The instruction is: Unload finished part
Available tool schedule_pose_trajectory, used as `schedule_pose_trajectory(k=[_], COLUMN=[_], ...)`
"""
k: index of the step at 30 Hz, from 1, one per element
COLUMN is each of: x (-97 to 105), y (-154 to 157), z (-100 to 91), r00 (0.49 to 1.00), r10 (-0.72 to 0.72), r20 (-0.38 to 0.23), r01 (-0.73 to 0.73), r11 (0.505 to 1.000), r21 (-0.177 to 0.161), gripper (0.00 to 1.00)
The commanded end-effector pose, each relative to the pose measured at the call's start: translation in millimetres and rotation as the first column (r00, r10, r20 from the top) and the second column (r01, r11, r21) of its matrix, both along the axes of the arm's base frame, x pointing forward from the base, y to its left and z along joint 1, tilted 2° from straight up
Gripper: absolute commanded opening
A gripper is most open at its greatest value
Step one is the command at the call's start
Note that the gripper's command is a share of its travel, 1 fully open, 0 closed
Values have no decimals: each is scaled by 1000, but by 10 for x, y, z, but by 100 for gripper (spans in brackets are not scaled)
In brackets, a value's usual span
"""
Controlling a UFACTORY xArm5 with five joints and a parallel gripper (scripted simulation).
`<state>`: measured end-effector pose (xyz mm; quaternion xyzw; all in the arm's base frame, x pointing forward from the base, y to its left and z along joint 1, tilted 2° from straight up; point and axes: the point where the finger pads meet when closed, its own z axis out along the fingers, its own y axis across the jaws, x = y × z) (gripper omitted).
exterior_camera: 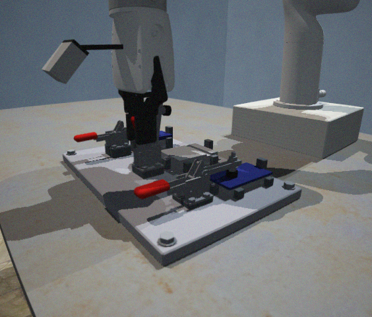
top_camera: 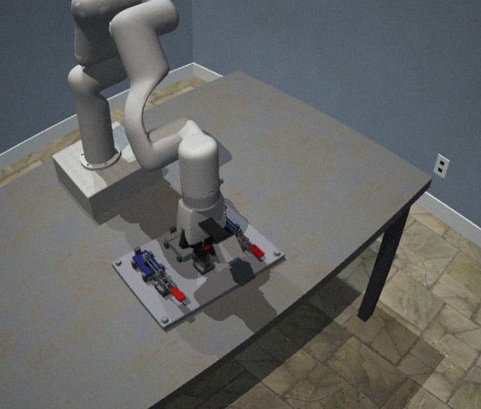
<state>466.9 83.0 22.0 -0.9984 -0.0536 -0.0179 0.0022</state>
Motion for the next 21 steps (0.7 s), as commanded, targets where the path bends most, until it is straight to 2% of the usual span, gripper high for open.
schedule_pose_trajectory(k=[1,21], x=[2,1], y=[0,0], z=[5,4], r00=[1000,1000], r10=[0,0], r20=[1,1], r01=[0,0], r11=[1000,1000], r21=[0,0], gripper=[0,0])
